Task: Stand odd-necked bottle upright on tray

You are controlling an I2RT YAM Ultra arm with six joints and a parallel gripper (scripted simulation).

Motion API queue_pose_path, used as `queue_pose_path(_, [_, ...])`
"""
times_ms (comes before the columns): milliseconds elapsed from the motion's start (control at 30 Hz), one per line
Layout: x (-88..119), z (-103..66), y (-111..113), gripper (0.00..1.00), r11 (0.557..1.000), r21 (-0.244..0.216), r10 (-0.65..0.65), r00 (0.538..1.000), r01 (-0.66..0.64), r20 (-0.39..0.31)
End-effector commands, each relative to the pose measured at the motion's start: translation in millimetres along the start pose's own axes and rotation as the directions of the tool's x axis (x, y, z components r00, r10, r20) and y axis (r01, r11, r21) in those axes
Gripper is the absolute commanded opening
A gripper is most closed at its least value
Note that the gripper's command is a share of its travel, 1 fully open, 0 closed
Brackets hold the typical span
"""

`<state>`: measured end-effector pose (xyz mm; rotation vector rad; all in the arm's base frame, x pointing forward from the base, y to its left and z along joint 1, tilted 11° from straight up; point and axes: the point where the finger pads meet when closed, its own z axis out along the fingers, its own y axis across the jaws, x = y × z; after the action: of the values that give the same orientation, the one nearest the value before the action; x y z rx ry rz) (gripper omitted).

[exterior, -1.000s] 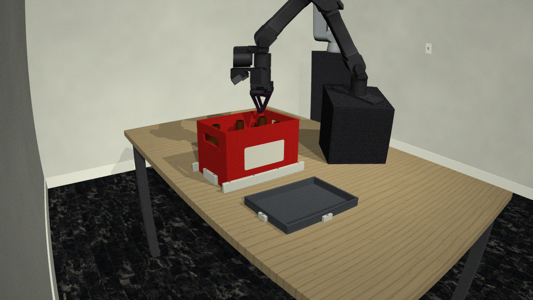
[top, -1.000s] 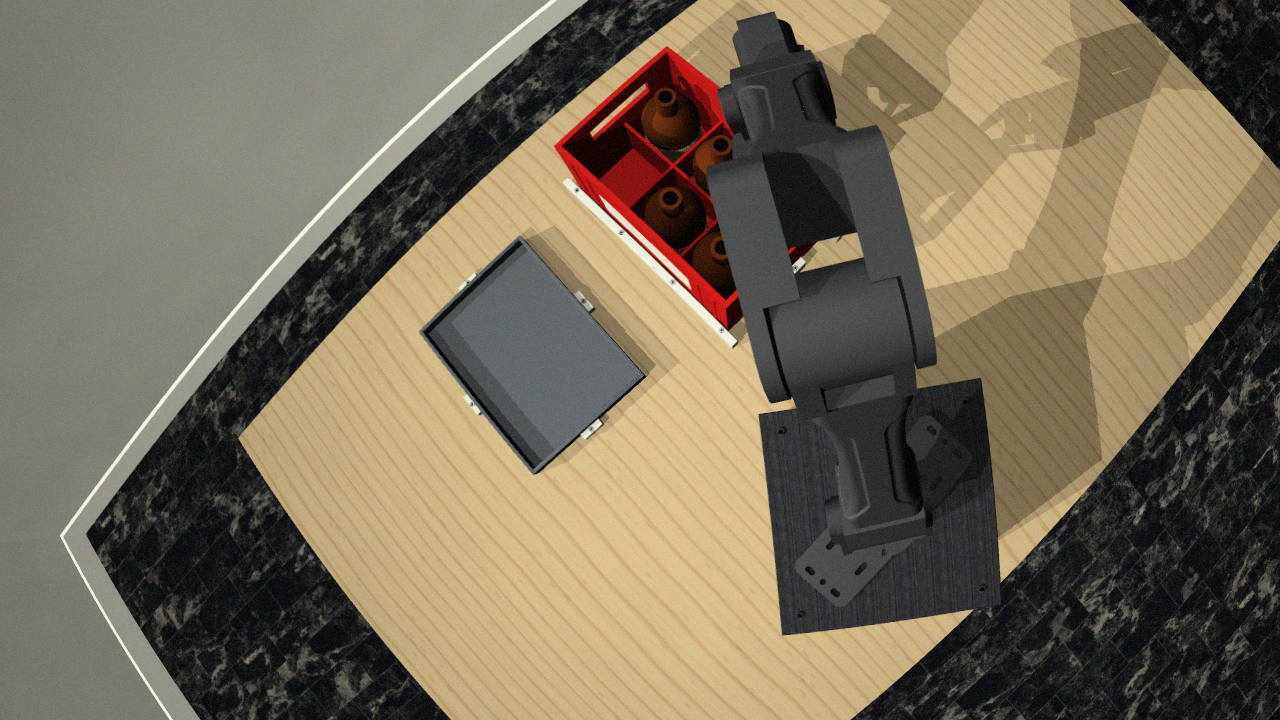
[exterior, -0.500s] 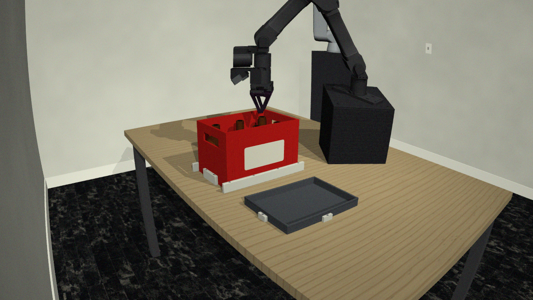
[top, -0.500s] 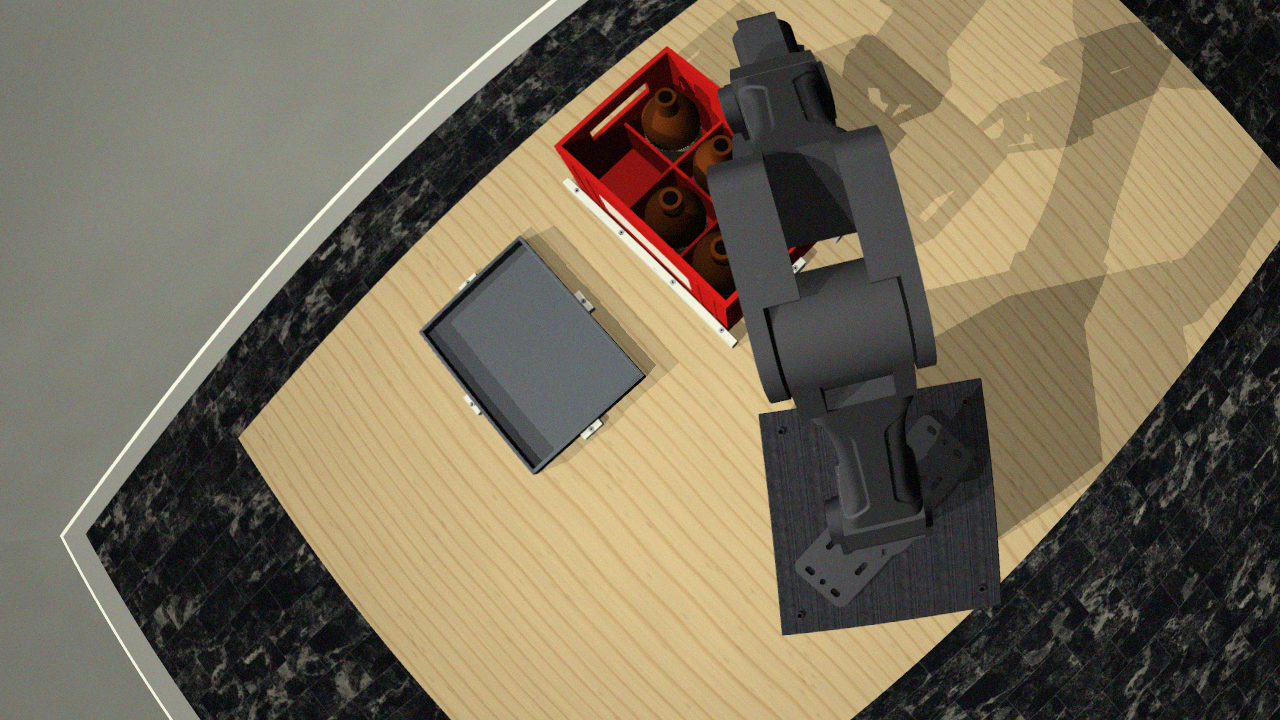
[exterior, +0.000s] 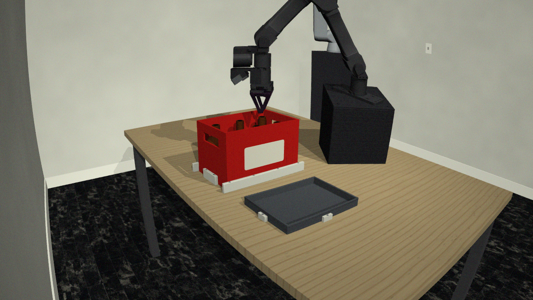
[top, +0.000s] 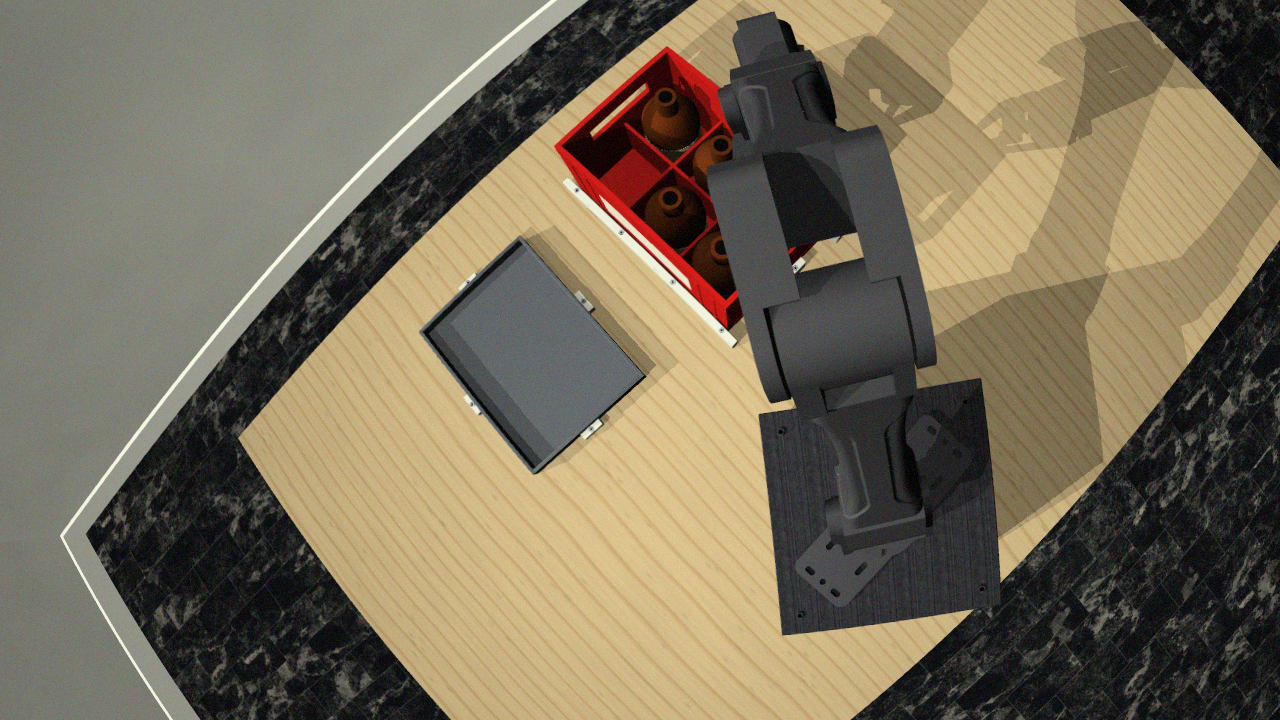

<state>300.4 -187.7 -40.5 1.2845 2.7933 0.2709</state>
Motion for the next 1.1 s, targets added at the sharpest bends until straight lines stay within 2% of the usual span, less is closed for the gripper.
queue_pose_path(0, [5.2,4.3,2.1,0.61,1.0,-0.003,0.0,1.0,0.0,-0.012])
queue_pose_path(1067, [3.7,-0.8,2.7,0.61,1.0,-0.006,0.001,1.0,0.0,0.007])
